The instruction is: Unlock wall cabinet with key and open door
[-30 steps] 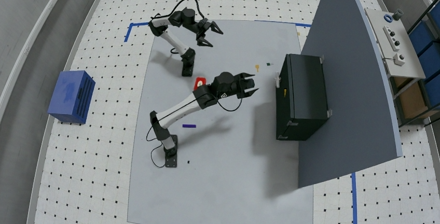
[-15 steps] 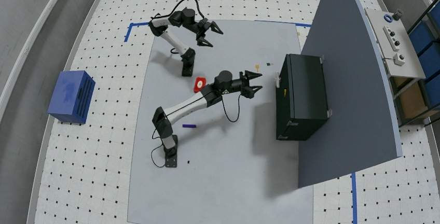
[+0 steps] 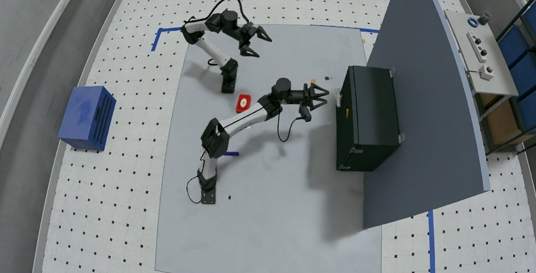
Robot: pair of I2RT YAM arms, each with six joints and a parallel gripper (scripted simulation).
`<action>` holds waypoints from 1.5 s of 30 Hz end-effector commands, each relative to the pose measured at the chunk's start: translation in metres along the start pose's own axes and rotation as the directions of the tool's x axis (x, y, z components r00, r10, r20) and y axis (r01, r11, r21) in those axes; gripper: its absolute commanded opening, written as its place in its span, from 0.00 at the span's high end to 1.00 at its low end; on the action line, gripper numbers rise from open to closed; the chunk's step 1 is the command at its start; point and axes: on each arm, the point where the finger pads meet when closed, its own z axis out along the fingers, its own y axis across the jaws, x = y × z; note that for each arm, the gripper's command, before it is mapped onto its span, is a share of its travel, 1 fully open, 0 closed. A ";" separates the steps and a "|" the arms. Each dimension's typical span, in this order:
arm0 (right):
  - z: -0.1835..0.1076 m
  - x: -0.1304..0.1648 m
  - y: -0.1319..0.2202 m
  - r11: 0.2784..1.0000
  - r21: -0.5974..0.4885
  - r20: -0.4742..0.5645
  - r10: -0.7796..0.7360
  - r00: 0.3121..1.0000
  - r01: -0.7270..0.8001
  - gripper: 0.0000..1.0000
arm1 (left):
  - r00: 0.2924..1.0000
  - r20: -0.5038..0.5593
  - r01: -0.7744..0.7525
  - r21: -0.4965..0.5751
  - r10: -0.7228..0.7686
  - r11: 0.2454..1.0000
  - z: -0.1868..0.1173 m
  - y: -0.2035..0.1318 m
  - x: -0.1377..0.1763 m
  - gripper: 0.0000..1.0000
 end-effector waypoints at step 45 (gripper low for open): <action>0.049 0.002 -0.002 0.991 -0.028 0.074 0.134 0.988 -0.132 0.79 | 1.000 0.001 0.010 0.000 -0.010 1.000 0.002 -0.001 0.000 0.00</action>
